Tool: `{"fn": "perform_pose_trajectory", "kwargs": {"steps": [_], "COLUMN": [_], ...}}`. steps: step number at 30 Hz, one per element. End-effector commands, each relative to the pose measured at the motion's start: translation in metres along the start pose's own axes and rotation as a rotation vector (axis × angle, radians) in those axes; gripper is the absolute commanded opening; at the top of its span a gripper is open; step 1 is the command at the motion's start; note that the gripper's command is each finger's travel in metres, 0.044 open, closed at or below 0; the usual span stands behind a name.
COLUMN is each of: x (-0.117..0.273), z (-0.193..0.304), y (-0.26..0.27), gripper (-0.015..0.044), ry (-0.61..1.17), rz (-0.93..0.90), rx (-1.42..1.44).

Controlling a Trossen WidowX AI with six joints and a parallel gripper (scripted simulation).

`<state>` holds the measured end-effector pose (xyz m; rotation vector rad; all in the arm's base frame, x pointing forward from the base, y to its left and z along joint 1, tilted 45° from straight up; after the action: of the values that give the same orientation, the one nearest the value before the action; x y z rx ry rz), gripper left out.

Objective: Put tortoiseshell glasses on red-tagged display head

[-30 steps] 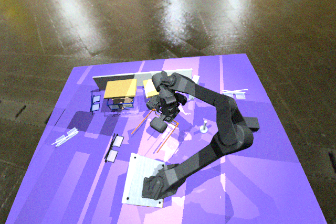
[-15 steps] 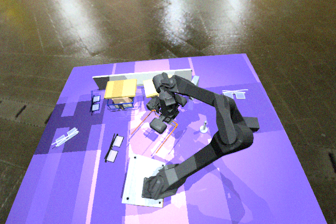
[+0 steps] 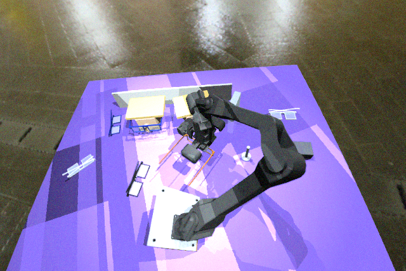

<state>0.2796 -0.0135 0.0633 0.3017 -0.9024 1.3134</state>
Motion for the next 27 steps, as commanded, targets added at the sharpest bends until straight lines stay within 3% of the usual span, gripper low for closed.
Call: {"fn": "perform_pose_trajectory", "kwargs": {"steps": [1,27], "x": [-0.005,-0.029], "z": [0.001,0.001], "y": [0.001,0.0], "gripper": [0.0,0.0], "ry": [0.007,0.007], "rz": [-0.001,-0.001], "rx": [0.005,0.005]}}
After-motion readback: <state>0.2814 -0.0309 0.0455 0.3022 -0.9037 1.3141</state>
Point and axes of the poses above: the point midway between the two fingers, 35 mm back from their tips, its own x axis back along the fingers, its own y axis across the jaws, z = x × y, the point moved 3 cm from there along x, back along the fingers, and after that the axes turned 10 degrees about x, right-handed, at the moved point
